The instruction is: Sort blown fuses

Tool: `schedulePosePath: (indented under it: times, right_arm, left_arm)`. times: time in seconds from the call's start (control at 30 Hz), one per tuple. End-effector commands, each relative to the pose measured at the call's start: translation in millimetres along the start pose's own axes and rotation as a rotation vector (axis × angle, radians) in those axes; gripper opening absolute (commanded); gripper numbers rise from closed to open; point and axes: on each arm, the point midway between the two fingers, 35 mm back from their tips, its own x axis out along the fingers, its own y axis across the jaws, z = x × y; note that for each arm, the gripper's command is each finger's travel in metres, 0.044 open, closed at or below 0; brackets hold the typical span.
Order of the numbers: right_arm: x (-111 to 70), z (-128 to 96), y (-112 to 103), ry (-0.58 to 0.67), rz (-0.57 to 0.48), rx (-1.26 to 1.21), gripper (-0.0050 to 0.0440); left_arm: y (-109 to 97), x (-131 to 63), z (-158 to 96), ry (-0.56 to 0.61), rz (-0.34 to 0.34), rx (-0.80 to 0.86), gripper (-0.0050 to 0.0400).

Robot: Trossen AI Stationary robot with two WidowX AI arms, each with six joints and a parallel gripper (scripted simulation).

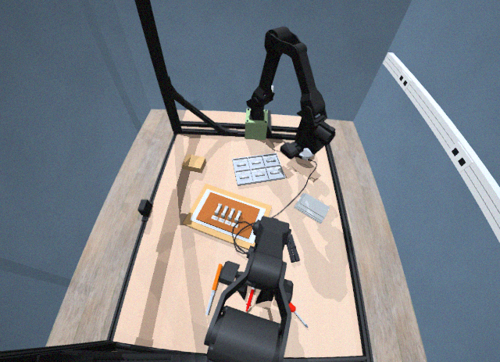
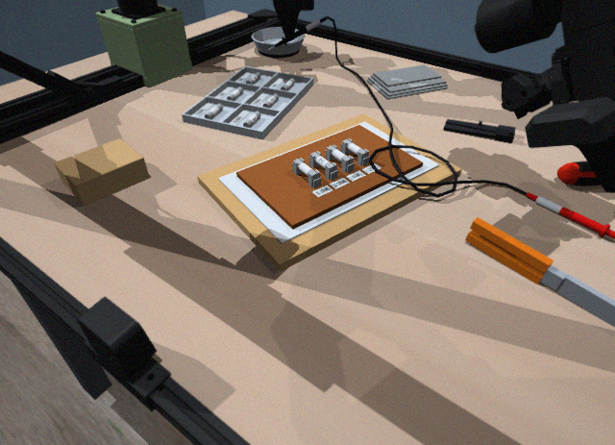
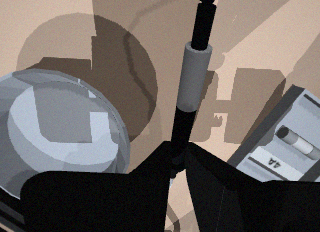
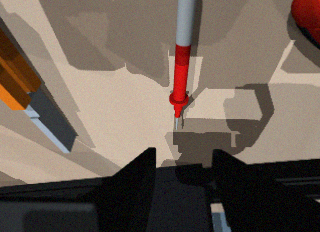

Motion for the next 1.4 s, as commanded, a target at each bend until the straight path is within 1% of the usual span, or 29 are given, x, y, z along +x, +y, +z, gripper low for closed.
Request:
schedulePosePath:
  times: [0.0,0.03,0.33,0.4,0.6,0.9,0.97,1.07,1.37]
  right_arm:
    - [-6.4,1,0,-0.024,0.0,0.002,0.0154]
    - [-8.6,-3,-5,-0.037,0.001,0.025,0.04]
    - [-24.8,-20,-32,-0.151,0.037,0.16,0.04]
    - [-24.8,-20,-32,-0.151,0.037,0.16,0.04]
    - [-35.6,-31,-50,-0.224,0.06,0.248,0.04]
    - [-55.7,-46,-77,-0.348,0.097,0.379,0.04]
    - [-55.7,-46,-77,-0.348,0.097,0.379,0.04]
    - [-64.7,-50,-87,-0.396,0.11,0.422,0.04]
    - [-82.1,-68,-115,-0.512,0.142,0.556,0.04]
  left_arm:
    - [2,2.0,0,0.036,0.003,-0.009,-0.005]
    - [2,3.3,-1,0.048,0.003,-0.009,-0.005]
    - [3,14.5,-12,0.161,0.004,-0.014,-0.005]
    - [3,14.5,-12,0.161,0.004,-0.014,-0.005]
    - [3,22.0,-19,0.236,0.005,-0.018,-0.005]
    - [4,33.2,-30,0.349,0.006,-0.023,-0.005]
    - [4,33.2,-30,0.349,0.006,-0.023,-0.005]
    - [4,36.9,-33,0.387,0.007,-0.025,-0.005]
    - [5,47.0,-43,0.49,0.007,-0.029,-0.005]
